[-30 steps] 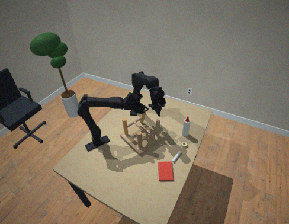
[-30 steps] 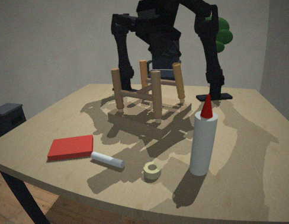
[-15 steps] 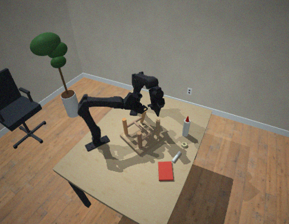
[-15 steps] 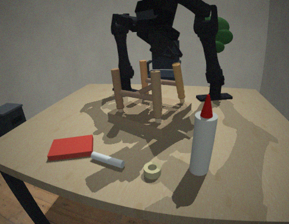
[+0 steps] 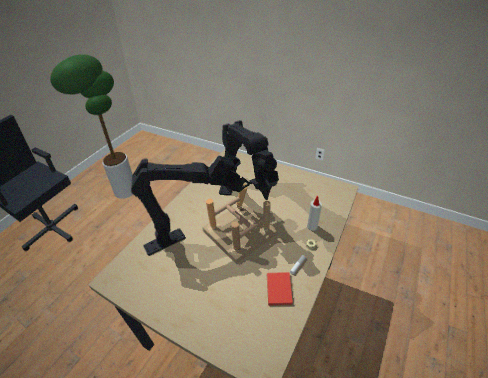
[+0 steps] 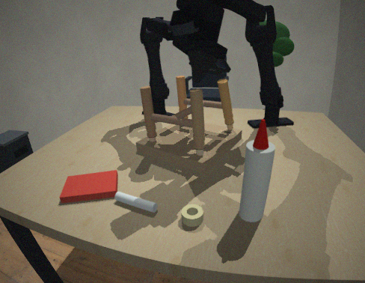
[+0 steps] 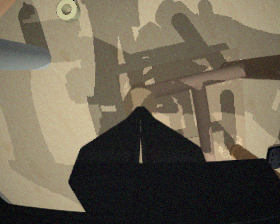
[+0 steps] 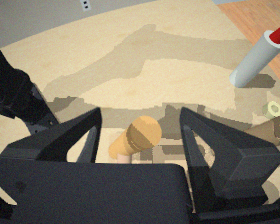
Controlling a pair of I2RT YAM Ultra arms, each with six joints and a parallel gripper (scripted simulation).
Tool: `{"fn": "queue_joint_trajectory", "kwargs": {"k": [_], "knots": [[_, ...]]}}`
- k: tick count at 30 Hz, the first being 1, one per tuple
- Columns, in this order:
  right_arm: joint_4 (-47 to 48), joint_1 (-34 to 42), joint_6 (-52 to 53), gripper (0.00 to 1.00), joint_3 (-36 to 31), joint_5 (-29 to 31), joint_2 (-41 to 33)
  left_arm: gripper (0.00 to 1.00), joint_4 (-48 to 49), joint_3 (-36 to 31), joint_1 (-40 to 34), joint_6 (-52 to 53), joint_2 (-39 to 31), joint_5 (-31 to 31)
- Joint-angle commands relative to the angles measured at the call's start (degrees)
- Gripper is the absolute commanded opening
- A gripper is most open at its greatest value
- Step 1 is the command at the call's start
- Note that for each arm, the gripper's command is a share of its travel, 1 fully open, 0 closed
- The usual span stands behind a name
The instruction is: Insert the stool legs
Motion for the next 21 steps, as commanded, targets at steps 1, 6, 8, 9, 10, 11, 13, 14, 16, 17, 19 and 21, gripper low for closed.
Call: {"fn": "queue_joint_trajectory", "kwargs": {"k": [1, 6, 8, 9, 10, 11, 13, 14, 16, 17, 19, 21], "knots": [[0.4, -0.04, -0.24, 0.69, 0.82, -0.85, -0.94, 0.0, 2.88, -1.97, 0.5, 0.28, -2.86, -0.12], [0.4, -0.04, -0.24, 0.69, 0.82, -0.85, -0.94, 0.0, 3.93, -2.93, 0.34, 0.28, -3.49, -0.17], [0.4, -0.04, -0.24, 0.69, 0.82, -0.85, -0.94, 0.0, 4.8, -4.68, 0.39, 0.28, -3.85, -0.14], [0.4, -0.04, -0.24, 0.69, 0.82, -0.85, -0.94, 0.0, 5.24, -5.29, 0.43, 0.29, -4.0, -0.16], [0.4, -0.04, -0.24, 0.69, 0.82, -0.85, -0.94, 0.0, 5.69, -5.92, 0.48, 0.29, -4.17, -0.17], [0.4, -0.04, -0.24, 0.69, 0.82, -0.85, -0.94, 0.0, 6.13, -6.59, 0.54, 0.29, -4.38, -0.21], [0.4, -0.04, -0.24, 0.69, 0.82, -0.85, -0.94, 0.0, 6.8, -7.38, 0.44, 0.29, -4.66, -0.22], [0.4, -0.04, -0.24, 0.69, 0.82, -0.85, -0.94, 0.0, 6.9, -7.01, 0.44, 0.29, -4.77, -0.22], [0.4, -0.04, -0.24, 0.69, 0.82, -0.85, -0.94, 0.0, 6.98, -6.79, 0.44, 0.28, -5.36, -0.23], [0.4, -0.04, -0.24, 0.69, 0.82, -0.85, -0.94, 0.0, 7.04, -6.91, 0.45, 0.28, -5.39, -0.24], [0.4, -0.04, -0.24, 0.69, 0.82, -0.85, -0.94, 0.0, 7.06, -6.94, 0.45, 0.28, -5.0, -0.23], [1.89, -0.08, -0.26, 0.69, -1.37, -0.84, -0.83, 0.0, 7.06, -7.64, 0.46, 0.29, -4.92, -0.24]]}}
